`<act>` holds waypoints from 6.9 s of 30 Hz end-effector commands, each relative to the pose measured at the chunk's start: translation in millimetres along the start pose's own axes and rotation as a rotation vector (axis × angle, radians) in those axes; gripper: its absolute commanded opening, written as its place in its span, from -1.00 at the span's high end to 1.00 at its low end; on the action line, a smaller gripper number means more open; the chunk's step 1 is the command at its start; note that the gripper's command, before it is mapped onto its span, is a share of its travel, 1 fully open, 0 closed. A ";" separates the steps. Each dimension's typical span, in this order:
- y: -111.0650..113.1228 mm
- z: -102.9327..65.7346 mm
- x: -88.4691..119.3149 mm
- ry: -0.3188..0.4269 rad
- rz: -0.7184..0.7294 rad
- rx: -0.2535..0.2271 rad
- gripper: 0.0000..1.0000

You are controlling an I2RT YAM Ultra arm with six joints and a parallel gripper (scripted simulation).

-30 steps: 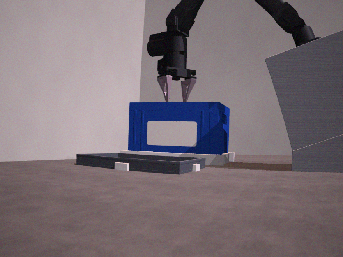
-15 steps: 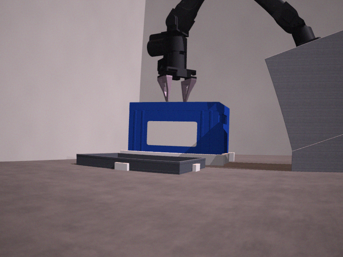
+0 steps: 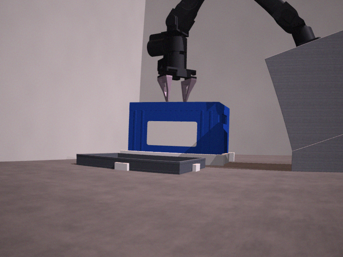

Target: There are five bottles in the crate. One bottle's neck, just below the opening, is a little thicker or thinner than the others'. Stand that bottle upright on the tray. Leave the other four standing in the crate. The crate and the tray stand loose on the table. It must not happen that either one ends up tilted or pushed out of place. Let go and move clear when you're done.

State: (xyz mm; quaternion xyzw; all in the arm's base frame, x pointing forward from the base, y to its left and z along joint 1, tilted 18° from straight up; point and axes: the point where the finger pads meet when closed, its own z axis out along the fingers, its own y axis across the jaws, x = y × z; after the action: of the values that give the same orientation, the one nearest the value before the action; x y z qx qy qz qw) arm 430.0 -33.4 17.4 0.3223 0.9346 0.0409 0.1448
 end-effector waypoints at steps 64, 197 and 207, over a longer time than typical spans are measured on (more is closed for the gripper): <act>0.8 -43.5 -15.8 -0.044 0.010 -0.012 -0.21; 6.5 -60.4 -12.7 -0.064 0.004 -0.029 -0.21; 6.5 -60.0 -12.7 -0.064 0.004 -0.029 -0.21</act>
State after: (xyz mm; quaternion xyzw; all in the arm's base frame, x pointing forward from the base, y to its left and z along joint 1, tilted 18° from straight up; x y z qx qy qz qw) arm 410.7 -31.8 53.6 0.3241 0.9351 0.0393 0.1378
